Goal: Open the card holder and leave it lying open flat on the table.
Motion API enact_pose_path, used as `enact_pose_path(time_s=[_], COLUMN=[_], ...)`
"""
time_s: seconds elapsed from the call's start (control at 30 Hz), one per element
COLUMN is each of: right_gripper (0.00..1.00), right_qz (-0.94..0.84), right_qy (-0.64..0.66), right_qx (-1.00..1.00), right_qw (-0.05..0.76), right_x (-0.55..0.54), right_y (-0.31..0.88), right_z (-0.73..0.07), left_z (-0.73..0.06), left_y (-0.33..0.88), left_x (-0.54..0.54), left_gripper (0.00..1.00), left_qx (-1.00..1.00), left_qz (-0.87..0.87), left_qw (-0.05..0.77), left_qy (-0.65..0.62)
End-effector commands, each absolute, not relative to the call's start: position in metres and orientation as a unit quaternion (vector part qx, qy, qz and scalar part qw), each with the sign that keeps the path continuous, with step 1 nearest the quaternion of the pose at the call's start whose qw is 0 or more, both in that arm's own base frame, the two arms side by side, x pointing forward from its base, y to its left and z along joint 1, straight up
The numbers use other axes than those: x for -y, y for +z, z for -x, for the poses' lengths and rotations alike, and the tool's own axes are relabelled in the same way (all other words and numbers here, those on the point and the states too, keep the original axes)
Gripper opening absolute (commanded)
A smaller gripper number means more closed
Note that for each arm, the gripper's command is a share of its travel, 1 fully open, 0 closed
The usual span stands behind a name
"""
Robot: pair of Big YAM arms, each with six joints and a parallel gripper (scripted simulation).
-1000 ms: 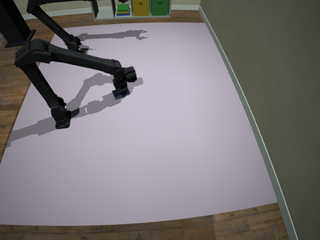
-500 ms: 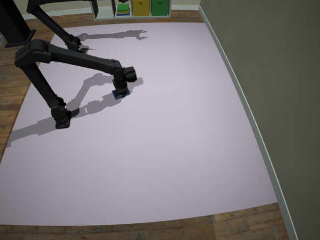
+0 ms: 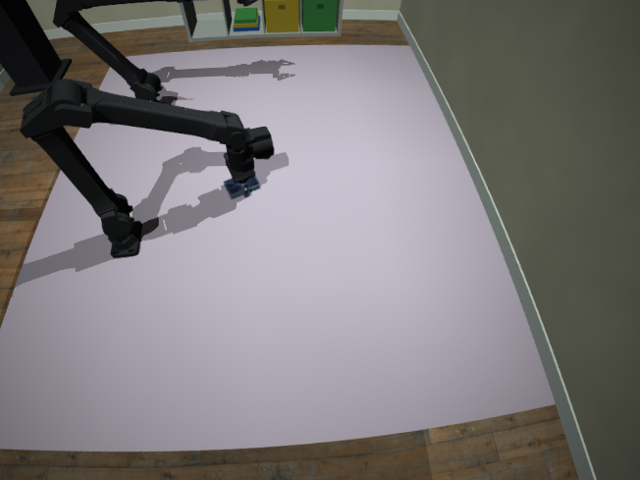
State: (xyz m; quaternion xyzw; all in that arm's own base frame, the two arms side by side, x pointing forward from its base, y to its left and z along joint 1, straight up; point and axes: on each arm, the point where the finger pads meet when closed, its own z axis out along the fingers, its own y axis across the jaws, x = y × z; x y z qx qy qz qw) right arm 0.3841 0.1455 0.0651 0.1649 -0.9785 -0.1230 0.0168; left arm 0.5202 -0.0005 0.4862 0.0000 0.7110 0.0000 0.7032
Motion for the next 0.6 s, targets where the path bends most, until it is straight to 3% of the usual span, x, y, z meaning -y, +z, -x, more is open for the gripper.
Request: enact_pose_path(time_s=[0.0, 0.37, 0.57], right_gripper=[0.34, 0.34, 0.34], right_qz=[-0.174, -0.153, -0.146], right_qy=[-0.128, -0.123, -0.120], right_qx=[0.976, 0.980, 0.974], right_qw=[-0.018, -0.030, -0.125], right_x=[-0.145, -0.138, -0.135], right_y=[0.103, 0.098, 0.140], right_z=[-0.405, -0.403, -0.447], left_z=[-0.518, -0.518, -0.518], left_y=[0.514, 0.514, 0.514], left_x=[0.000, 0.000, 0.000], left_gripper=[1.00, 1.00, 1.00], left_qx=[-0.693, -0.693, -0.693], left_qz=[0.000, 0.000, 0.000], left_qw=[0.721, 0.721, 0.721], left_qy=[0.000, 0.000, 0.000])
